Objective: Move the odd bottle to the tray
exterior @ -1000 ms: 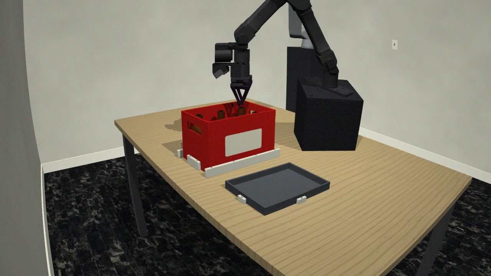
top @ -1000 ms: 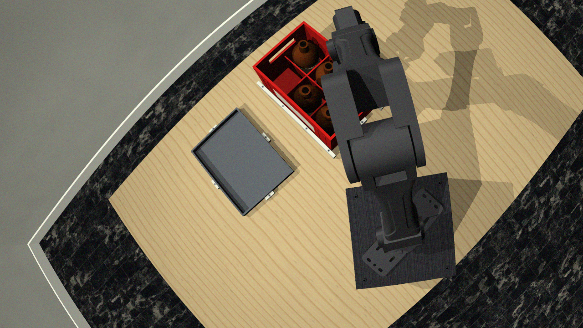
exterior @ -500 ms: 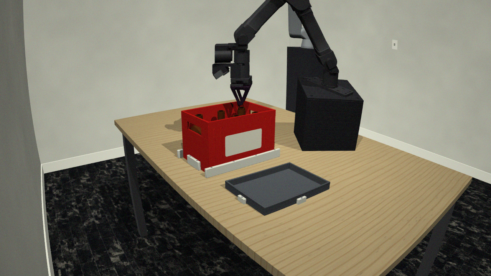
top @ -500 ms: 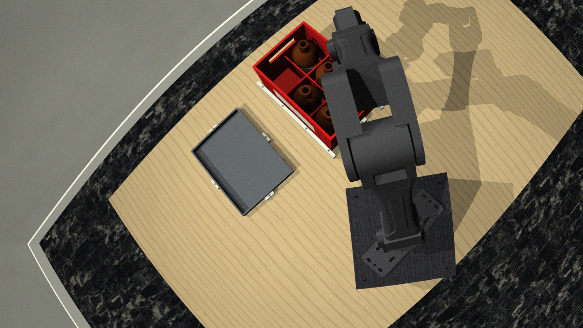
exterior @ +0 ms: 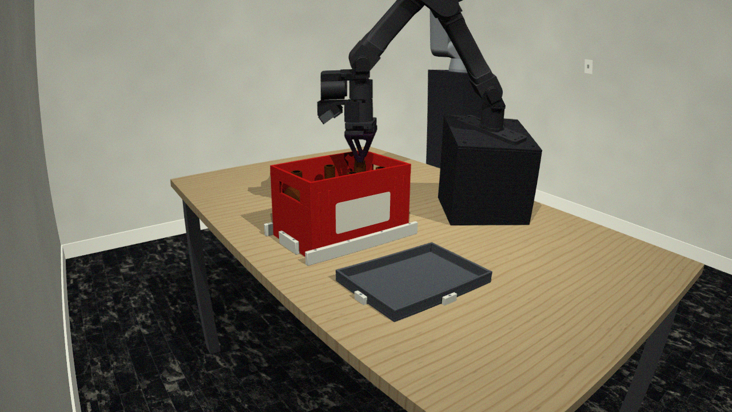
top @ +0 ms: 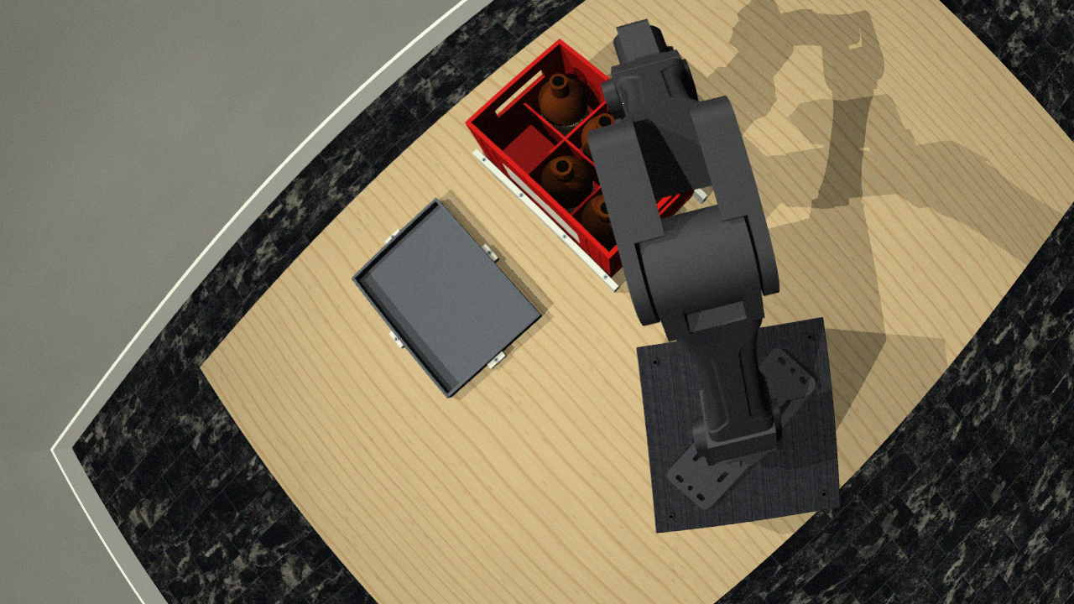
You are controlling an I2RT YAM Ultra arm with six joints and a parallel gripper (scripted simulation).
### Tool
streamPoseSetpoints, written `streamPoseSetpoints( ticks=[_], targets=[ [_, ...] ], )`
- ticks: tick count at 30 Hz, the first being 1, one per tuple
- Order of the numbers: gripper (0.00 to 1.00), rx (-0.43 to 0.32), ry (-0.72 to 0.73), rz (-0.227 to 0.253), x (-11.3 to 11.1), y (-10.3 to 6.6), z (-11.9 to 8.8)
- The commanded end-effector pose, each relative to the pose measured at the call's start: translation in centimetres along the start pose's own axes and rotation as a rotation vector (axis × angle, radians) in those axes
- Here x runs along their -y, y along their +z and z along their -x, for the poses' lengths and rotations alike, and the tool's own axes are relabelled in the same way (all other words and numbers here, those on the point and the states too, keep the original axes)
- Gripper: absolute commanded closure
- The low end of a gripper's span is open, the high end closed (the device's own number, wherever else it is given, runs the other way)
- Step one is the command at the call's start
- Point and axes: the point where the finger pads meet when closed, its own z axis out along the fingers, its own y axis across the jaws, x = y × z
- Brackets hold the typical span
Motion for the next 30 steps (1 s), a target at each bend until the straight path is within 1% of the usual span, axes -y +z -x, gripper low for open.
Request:
streamPoseSetpoints(
  ticks=[1, 2, 3, 8, 9, 10, 12, 15, 16, 19, 21, 22, 23, 30],
  targets=[
    [0.39, 0.020, -0.001, 0.006, -0.3, 0.2, 0.3],
    [0.39, 0.001, 0.000, 0.001, -0.1, 0.9, -0.2],
    [0.39, 0.001, 0.000, 0.001, -0.1, 1.0, -0.2],
    [0.39, 0.011, 0.001, 0.004, -0.1, 1.3, 0.0],
    [0.39, 0.020, -0.002, 0.006, -0.3, 1.3, 0.5],
    [0.39, 0.022, -0.003, 0.006, -0.4, 1.4, 0.5],
    [0.39, 0.018, -0.003, 0.005, -0.3, 1.5, 0.2],
    [0.39, 0.020, 0.004, 0.005, -0.1, 1.5, 0.2],
    [0.39, 0.006, 0.006, 0.002, 0.1, 2.1, -0.1],
    [0.39, 0.001, 0.002, 0.001, 0.0, 2.5, -0.2],
    [0.39, 0.022, -0.004, 0.006, -0.4, 1.9, 0.1],
    [0.39, 0.022, -0.004, 0.006, -0.4, 2.1, 0.3],
    [0.39, 0.033, -0.005, 0.009, -0.5, 2.0, 0.9],
    [0.39, 0.031, -0.003, 0.008, -0.4, 2.2, 0.7]
  ],
)
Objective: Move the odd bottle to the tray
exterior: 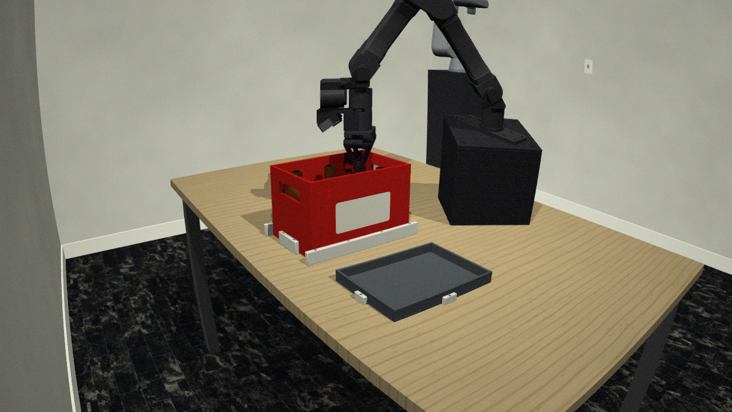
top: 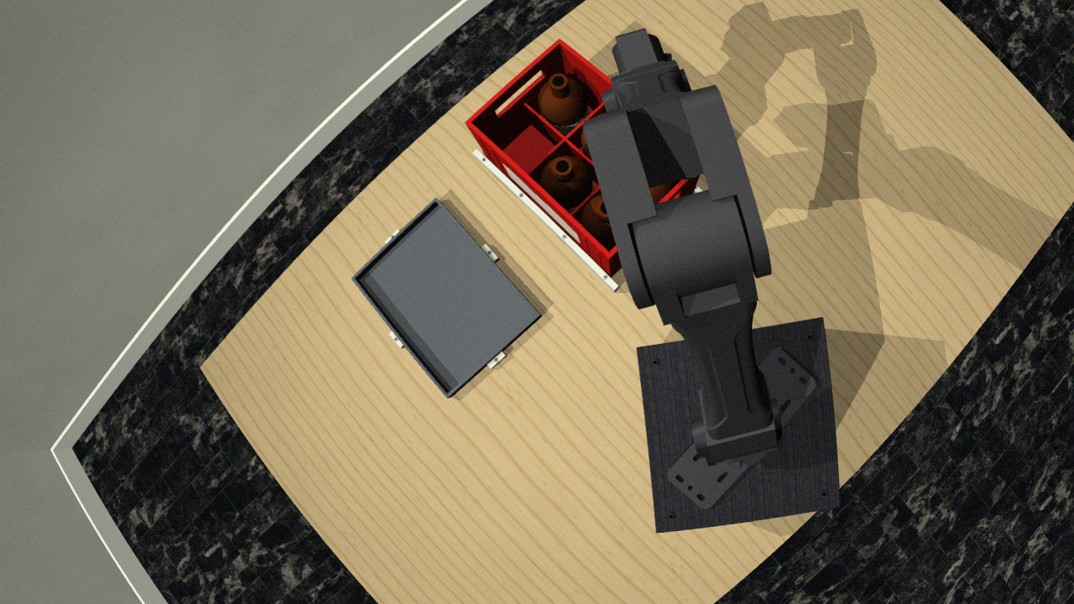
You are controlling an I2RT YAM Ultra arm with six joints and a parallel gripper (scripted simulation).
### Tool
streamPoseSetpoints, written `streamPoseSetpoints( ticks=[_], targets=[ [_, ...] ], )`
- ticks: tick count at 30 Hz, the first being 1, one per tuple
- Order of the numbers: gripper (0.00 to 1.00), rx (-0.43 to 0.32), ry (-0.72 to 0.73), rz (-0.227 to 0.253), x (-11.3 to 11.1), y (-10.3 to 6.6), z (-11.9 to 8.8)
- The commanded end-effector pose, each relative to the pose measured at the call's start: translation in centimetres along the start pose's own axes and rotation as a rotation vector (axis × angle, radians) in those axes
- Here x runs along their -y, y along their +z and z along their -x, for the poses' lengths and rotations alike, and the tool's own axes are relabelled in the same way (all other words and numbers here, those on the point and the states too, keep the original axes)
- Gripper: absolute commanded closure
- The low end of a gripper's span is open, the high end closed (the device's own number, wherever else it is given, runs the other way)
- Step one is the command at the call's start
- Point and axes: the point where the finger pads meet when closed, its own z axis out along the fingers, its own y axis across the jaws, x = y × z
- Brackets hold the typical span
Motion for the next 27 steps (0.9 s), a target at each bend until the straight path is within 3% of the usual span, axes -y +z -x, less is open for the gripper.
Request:
streamPoseSetpoints(
  ticks=[1, 24, 25, 27],
  targets=[
    [0.39, 0.017, -0.001, 0.005, -0.26, -0.01, 0.36],
    [0.39, 0.005, 0.000, 0.002, -0.15, 0.34, 0.05],
    [0.39, 0.016, -0.002, 0.005, -0.37, -0.65, 0.16],
    [0.39, 0.016, -0.002, 0.005, -0.37, -0.65, 0.16]
  ],
)
